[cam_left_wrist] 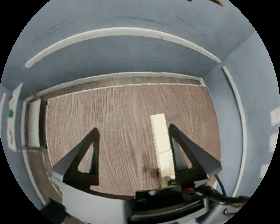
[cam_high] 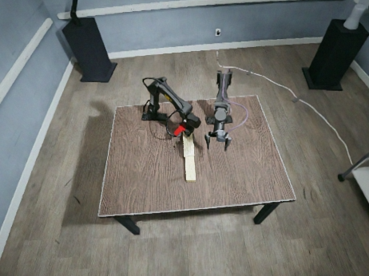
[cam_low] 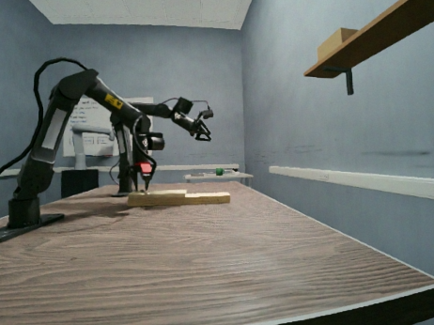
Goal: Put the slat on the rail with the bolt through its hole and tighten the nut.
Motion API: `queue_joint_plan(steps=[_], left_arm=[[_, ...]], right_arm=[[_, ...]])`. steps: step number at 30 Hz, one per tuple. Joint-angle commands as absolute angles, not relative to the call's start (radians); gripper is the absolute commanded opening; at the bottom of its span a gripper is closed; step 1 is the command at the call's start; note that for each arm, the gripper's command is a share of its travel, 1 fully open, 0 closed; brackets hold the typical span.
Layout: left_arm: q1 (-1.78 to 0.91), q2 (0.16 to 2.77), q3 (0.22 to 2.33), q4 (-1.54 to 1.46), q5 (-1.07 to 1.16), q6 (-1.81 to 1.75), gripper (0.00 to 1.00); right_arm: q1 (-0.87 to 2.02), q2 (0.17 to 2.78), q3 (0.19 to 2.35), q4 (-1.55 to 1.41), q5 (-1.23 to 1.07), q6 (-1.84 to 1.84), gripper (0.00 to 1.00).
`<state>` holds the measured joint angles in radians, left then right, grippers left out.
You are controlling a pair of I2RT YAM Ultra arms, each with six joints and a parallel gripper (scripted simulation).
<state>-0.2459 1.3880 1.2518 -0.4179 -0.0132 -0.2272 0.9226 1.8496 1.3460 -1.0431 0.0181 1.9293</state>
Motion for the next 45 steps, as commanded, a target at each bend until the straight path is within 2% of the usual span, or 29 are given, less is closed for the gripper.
queue_joint_plan(steps=[1,45], left_arm=[[-0.277,1.423,1.306,-0.477,-0.002,-0.266,1.00],[-0.578,1.833,1.592,-1.010,0.002,-0.560,1.00]], right_arm=[[0.923,1.843,1.350,-1.043,0.018,1.929,0.34],[0.923,1.843,1.350,-1.043,0.018,1.929,0.34]])
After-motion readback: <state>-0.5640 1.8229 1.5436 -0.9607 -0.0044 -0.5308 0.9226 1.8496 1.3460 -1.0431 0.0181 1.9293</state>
